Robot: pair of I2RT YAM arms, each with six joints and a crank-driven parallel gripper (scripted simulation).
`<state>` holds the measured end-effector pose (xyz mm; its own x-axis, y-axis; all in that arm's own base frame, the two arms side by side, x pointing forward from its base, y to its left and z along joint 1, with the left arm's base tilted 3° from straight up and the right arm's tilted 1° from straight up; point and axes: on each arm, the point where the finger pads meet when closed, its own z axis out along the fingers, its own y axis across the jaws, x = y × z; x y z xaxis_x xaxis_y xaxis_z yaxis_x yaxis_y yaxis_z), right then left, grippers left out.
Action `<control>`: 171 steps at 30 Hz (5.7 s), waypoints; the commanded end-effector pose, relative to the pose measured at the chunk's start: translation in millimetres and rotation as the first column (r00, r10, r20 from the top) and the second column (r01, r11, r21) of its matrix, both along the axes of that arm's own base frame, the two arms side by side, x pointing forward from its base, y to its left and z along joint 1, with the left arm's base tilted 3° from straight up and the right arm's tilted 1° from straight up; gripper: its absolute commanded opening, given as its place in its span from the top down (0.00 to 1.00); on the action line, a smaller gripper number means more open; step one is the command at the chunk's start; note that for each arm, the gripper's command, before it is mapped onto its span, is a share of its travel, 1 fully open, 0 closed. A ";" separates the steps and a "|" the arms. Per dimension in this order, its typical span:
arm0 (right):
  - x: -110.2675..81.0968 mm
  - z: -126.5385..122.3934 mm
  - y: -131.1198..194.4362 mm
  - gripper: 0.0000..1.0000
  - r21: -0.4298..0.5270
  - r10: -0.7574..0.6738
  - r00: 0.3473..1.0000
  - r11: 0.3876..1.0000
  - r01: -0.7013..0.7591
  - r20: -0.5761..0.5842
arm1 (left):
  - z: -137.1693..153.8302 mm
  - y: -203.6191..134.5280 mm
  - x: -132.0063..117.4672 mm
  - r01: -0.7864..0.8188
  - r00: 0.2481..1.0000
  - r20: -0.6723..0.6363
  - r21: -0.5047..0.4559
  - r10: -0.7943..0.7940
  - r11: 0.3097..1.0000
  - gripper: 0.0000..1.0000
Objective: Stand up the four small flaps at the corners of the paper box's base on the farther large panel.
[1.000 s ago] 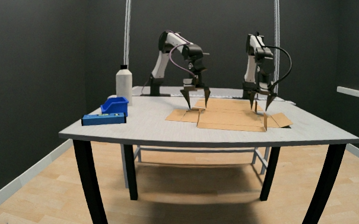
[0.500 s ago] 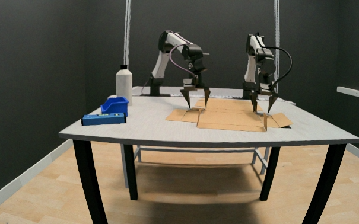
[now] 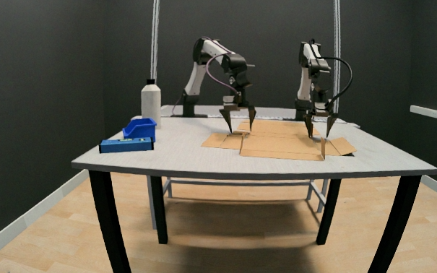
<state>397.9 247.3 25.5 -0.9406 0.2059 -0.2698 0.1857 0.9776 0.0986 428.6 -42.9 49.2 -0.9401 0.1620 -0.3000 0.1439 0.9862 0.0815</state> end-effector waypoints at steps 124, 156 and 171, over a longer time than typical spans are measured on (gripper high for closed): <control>-3.4 24.2 39.9 0.19 -0.005 -0.043 0.999 0.999 0.043 -0.020 | -14.9 -1.7 -7.4 0.001 0.999 -0.032 0.069 0.001 0.998 0.19; 5.0 41.1 70.8 0.19 -0.018 -0.047 0.999 0.999 0.046 -0.012 | -14.9 -1.7 -7.4 0.001 0.999 -0.032 0.069 0.001 0.998 0.19; 6.5 29.1 77.8 0.39 -0.018 -0.046 0.999 0.999 0.046 -0.013 | -14.9 -1.7 -7.4 0.001 0.999 -0.032 0.069 0.001 0.998 0.19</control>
